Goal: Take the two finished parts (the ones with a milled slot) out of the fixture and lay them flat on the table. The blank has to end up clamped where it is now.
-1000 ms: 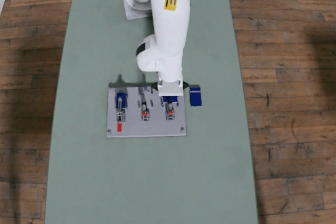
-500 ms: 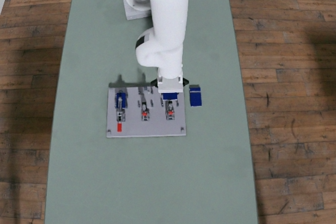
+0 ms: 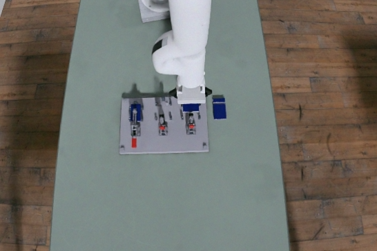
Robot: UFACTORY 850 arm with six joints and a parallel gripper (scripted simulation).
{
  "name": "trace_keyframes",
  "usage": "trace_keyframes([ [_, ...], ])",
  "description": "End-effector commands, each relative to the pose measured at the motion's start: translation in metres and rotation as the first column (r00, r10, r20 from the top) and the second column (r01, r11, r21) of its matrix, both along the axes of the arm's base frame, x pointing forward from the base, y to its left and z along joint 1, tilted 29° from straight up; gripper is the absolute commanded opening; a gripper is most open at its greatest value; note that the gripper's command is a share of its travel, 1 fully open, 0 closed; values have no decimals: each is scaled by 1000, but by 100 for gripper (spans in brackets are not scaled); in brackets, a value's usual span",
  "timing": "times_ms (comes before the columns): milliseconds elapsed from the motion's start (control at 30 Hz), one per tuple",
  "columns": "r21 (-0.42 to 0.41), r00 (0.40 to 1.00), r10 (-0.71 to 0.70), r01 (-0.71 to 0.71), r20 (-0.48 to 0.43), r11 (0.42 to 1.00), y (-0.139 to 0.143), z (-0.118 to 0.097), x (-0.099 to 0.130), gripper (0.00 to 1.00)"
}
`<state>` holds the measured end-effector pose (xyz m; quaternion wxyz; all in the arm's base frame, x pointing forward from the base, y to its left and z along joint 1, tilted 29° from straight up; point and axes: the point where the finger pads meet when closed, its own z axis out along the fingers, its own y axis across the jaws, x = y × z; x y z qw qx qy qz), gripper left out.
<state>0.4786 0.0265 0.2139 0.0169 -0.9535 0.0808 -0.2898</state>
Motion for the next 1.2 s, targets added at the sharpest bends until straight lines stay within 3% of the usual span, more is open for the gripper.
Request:
trace_keyframes([
  [0,0,1000,0,0,2,1000,0,1,0,0],
  [1167,0,1000,0,0,2,1000,9,1,2,0],
])
